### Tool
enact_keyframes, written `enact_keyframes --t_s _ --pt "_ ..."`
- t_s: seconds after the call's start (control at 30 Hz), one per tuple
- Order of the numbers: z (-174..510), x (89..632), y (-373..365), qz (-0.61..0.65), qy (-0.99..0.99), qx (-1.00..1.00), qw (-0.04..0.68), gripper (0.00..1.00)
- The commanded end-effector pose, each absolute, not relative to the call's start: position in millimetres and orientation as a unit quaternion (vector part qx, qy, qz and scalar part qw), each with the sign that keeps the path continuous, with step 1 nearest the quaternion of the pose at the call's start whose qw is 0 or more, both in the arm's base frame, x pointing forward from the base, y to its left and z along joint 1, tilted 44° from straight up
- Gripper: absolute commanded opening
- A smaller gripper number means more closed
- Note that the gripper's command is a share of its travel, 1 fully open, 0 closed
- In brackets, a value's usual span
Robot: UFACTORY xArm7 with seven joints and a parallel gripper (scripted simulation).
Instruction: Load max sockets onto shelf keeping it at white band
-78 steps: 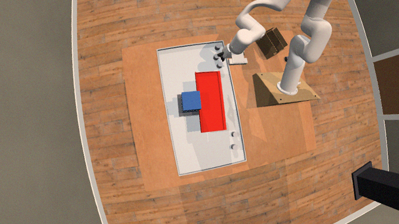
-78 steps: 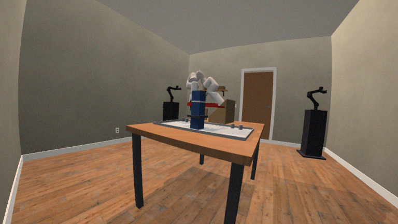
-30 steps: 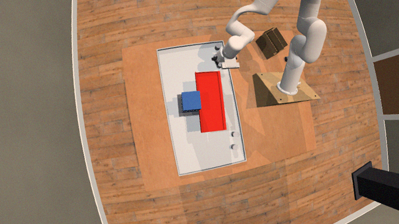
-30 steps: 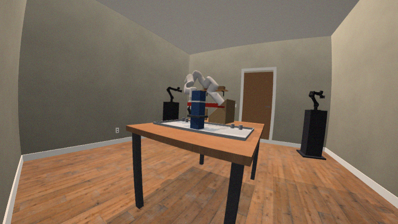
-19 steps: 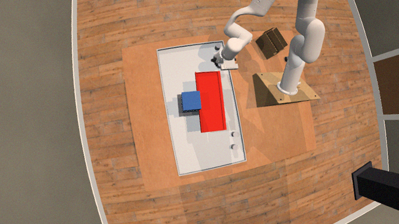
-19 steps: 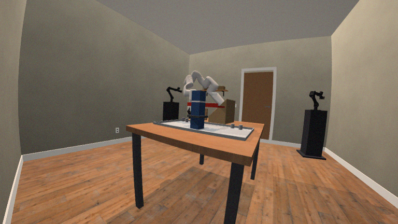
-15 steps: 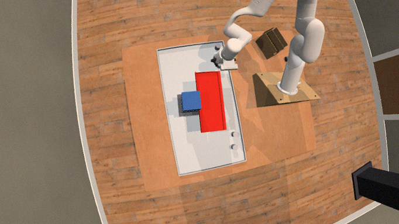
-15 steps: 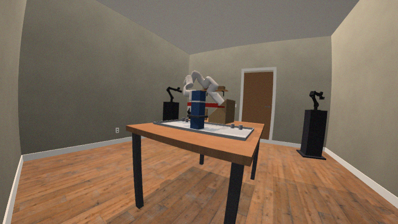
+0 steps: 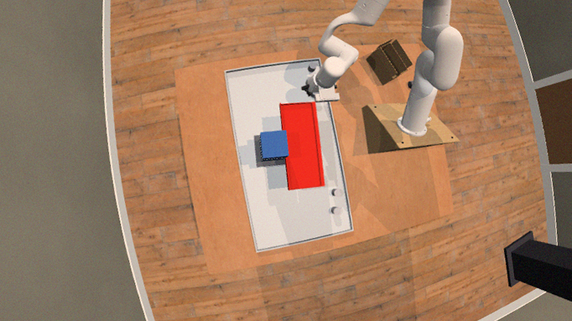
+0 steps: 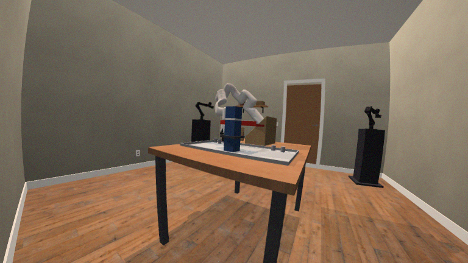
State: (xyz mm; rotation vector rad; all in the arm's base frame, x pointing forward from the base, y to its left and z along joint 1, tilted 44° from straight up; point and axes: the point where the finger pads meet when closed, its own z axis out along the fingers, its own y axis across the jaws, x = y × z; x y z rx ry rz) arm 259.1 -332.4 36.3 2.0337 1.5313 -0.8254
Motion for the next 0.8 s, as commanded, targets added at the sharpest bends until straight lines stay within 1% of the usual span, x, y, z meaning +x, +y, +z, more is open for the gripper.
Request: enact_keyframes --t_s 0.0,0.5,0.53,0.77 --pt "35.0 261.0 -333.6 -0.299 0.558 0.739 0.232 0.61" --pt "32.3 260.7 -336.2 -0.299 0.558 0.739 0.232 0.61" --pt "32.3 260.7 -336.2 -0.299 0.558 0.739 0.232 0.00" --pt "32.3 260.7 -336.2 -0.299 0.558 0.739 0.232 0.00"
